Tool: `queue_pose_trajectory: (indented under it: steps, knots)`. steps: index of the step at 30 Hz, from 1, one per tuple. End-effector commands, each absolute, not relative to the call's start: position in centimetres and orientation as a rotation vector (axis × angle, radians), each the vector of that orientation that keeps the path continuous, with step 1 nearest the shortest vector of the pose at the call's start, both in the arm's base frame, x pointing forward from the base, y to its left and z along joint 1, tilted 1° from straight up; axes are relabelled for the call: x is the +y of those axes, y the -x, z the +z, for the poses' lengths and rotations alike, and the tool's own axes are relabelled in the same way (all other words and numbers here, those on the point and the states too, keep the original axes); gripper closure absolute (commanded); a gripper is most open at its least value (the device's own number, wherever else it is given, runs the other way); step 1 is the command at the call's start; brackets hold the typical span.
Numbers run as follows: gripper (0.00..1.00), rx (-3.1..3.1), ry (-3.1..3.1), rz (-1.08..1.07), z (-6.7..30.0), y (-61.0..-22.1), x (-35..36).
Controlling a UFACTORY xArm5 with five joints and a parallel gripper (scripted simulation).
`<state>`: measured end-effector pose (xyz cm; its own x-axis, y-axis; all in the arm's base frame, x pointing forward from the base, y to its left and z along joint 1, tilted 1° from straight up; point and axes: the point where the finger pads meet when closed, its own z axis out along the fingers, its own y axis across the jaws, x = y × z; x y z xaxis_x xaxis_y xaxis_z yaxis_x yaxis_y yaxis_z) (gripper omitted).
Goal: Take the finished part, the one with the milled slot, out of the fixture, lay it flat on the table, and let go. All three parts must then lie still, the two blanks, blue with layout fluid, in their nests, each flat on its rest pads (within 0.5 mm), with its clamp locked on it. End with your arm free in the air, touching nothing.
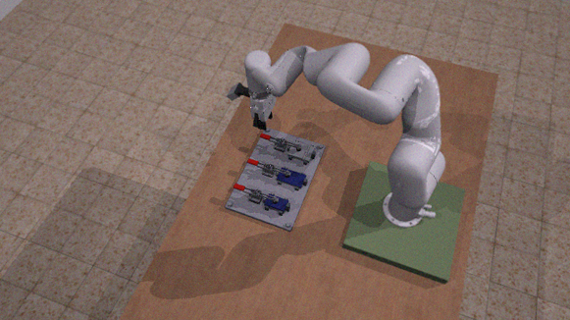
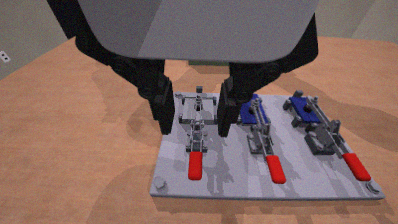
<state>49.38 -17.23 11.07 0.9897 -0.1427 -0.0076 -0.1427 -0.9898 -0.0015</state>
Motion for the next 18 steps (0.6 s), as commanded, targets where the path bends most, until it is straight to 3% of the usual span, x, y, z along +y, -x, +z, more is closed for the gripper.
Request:
queue_pose_trajectory:
  steps: [1,18]
  knots:
    - [0.53,0.225,3.133,0.006,11.2,-49.5,-17.3]
    - [0.53,0.225,3.133,0.006,7.7,-49.5,-17.2]
